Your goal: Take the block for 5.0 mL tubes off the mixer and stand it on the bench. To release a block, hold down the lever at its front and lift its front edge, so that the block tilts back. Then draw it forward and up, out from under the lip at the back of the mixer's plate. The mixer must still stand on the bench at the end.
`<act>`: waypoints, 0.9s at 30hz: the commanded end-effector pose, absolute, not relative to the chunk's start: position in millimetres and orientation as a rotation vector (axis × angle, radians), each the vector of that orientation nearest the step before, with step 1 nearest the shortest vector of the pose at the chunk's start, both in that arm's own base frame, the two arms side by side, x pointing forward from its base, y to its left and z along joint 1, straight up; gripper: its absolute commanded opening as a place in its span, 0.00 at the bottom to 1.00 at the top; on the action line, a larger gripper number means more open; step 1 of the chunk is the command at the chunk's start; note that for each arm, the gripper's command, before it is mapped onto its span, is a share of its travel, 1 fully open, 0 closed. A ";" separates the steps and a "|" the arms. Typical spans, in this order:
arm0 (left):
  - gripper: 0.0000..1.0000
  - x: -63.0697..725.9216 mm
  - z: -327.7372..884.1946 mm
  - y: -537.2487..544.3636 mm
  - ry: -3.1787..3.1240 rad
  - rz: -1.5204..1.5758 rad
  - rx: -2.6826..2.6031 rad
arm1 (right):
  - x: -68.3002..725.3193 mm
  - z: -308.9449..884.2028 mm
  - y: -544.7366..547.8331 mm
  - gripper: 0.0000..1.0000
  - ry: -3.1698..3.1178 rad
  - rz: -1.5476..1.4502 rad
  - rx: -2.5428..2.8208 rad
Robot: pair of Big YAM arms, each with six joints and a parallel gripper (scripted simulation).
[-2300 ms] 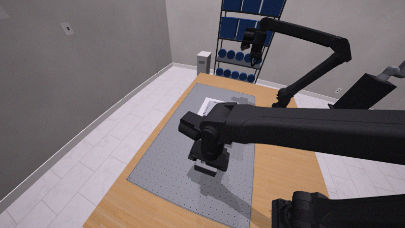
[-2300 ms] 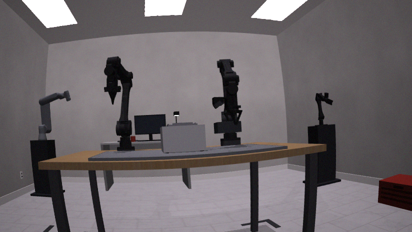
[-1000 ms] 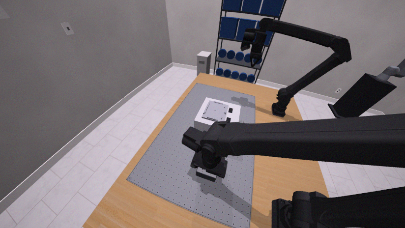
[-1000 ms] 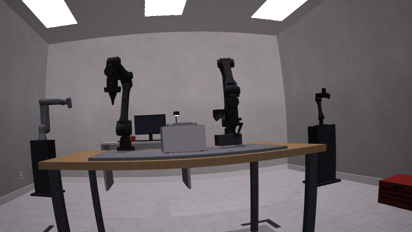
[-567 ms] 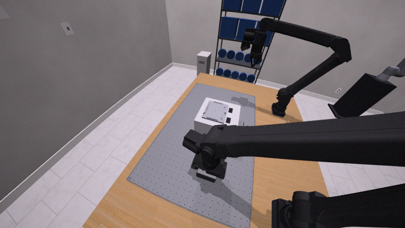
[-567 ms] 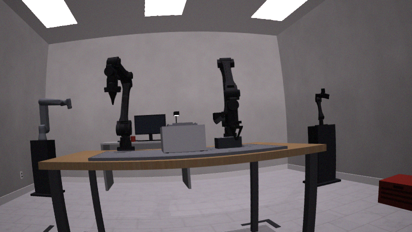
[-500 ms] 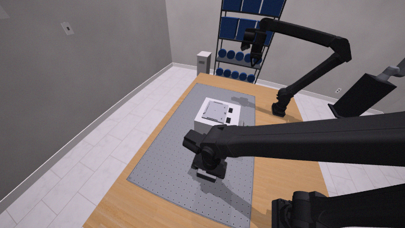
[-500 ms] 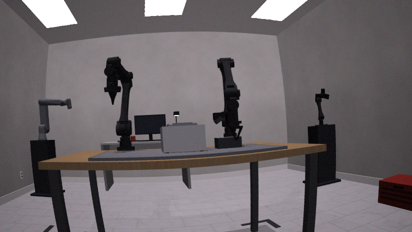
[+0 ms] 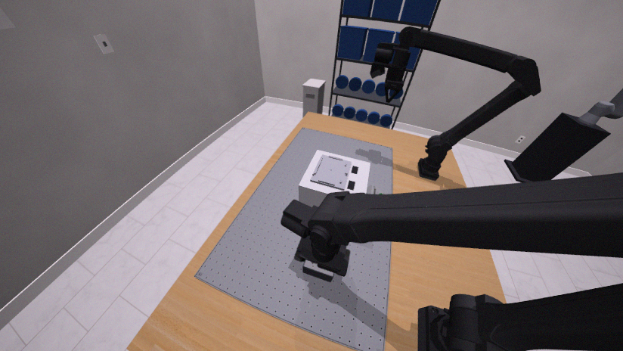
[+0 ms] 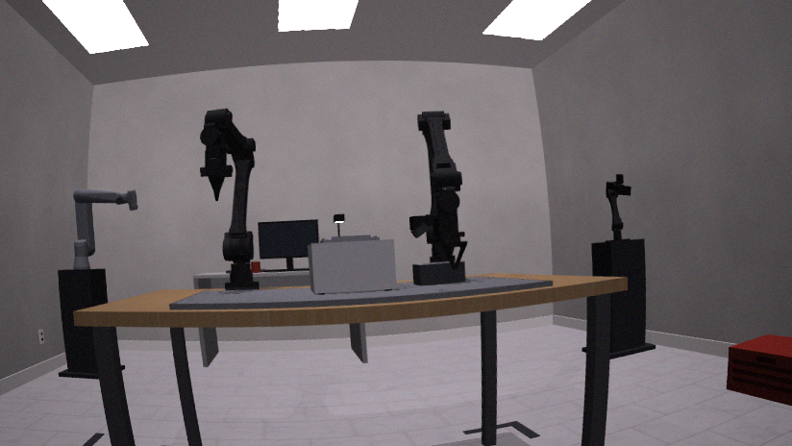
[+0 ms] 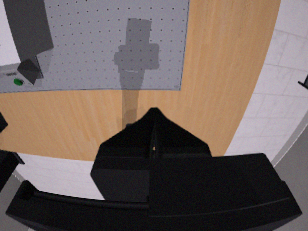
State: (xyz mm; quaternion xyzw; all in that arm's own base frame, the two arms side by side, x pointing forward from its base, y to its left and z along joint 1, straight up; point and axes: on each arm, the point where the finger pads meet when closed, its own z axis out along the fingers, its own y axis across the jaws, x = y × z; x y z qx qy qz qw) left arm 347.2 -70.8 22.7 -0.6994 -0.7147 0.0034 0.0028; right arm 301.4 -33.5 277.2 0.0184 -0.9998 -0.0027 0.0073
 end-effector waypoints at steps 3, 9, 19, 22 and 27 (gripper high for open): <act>0.00 396.8 67.2 -77.0 -2.360 -0.111 -2.257 | 309.9 287.7 -32.2 0.00 -3.171 0.000 0.062; 0.00 389.4 58.0 -85.7 -2.306 -0.066 -2.262 | 304.7 278.3 -31.6 0.00 -3.147 -0.005 0.062; 0.00 384.2 50.7 -86.3 -2.288 -0.060 -2.249 | 302.4 274.1 -31.3 0.00 -3.135 -0.008 0.061; 0.00 384.4 50.9 -85.1 -2.291 -0.064 -2.247 | 304.6 277.9 -31.6 0.00 -3.145 -0.006 0.062; 0.00 384.3 50.7 -84.0 -2.295 -0.067 -2.246 | 309.0 285.5 -32.0 0.00 -3.164 -0.003 0.062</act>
